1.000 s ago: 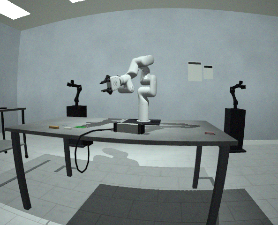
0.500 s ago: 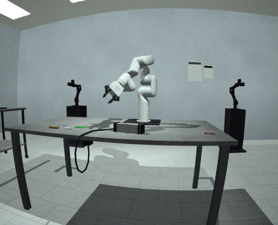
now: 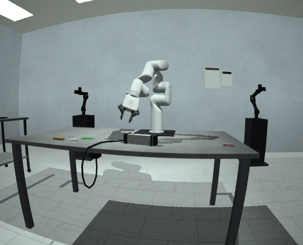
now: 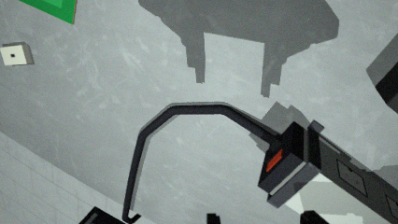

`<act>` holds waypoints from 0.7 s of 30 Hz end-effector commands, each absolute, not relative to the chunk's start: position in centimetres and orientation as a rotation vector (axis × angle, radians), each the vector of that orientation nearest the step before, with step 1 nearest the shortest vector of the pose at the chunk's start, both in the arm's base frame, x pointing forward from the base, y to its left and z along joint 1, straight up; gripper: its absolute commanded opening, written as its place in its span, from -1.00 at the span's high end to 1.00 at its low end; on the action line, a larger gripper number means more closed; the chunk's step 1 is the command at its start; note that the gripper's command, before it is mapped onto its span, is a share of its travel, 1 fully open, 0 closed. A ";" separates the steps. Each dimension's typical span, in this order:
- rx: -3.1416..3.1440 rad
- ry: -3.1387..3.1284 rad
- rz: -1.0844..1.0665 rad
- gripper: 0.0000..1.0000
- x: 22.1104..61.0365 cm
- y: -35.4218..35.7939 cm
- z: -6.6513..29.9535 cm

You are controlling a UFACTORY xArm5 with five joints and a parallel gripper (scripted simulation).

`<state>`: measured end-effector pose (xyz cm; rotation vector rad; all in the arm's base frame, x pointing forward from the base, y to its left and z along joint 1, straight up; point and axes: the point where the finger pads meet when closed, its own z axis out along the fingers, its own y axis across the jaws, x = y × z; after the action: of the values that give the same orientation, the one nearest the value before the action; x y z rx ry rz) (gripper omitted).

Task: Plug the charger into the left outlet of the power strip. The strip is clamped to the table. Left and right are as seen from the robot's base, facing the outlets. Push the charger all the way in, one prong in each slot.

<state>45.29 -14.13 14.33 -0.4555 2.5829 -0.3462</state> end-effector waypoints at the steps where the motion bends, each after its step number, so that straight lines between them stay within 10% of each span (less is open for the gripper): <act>1: -0.277 2.735 -0.209 -0.06 44.2 -12.2 12.5; 21: 0.229 3.060 -0.013 -0.06 38.9 -7.5 9.5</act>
<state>39.10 -7.71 9.44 0.1956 3.0436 -0.0184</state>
